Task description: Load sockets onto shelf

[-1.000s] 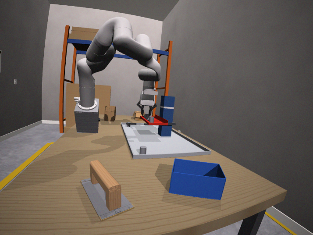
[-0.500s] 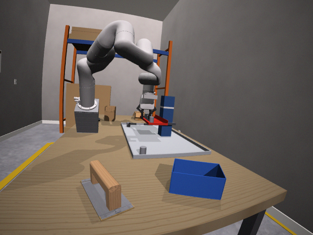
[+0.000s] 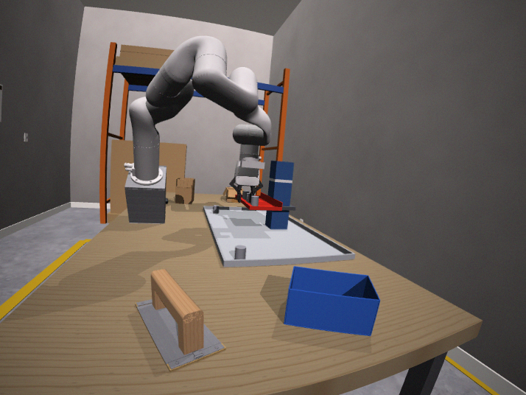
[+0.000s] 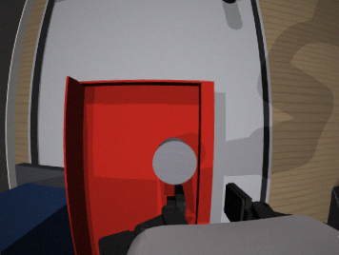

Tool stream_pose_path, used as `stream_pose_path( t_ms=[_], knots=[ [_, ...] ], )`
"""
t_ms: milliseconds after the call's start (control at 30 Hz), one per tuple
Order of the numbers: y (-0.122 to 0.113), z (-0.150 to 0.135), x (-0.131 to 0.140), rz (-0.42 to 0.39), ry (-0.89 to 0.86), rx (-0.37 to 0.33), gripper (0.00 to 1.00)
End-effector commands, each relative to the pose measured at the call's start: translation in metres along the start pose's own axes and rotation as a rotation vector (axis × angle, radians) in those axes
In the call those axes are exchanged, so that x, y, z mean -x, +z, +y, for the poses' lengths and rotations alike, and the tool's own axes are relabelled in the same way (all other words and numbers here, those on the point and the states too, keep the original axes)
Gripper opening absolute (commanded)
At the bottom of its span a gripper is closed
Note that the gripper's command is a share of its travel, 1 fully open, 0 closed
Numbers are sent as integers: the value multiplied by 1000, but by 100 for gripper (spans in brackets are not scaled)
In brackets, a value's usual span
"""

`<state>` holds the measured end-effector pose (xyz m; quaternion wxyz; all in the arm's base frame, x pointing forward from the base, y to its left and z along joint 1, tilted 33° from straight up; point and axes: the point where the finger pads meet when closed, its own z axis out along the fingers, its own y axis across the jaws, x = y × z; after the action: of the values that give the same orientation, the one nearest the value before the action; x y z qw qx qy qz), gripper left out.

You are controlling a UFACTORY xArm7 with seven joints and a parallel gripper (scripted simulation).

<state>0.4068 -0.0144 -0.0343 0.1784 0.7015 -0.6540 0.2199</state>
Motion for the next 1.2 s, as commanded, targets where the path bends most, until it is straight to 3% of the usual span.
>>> stream_pose_path(
  t_ms=[0,100,133,1167],
  knots=[
    [0,-1,1,-1,-1,-4,47],
    [0,-1,1,-1,-1,-4,47],
    [0,-1,1,-1,-1,-4,0],
    [0,-1,1,-1,-1,-4,0]
  ],
)
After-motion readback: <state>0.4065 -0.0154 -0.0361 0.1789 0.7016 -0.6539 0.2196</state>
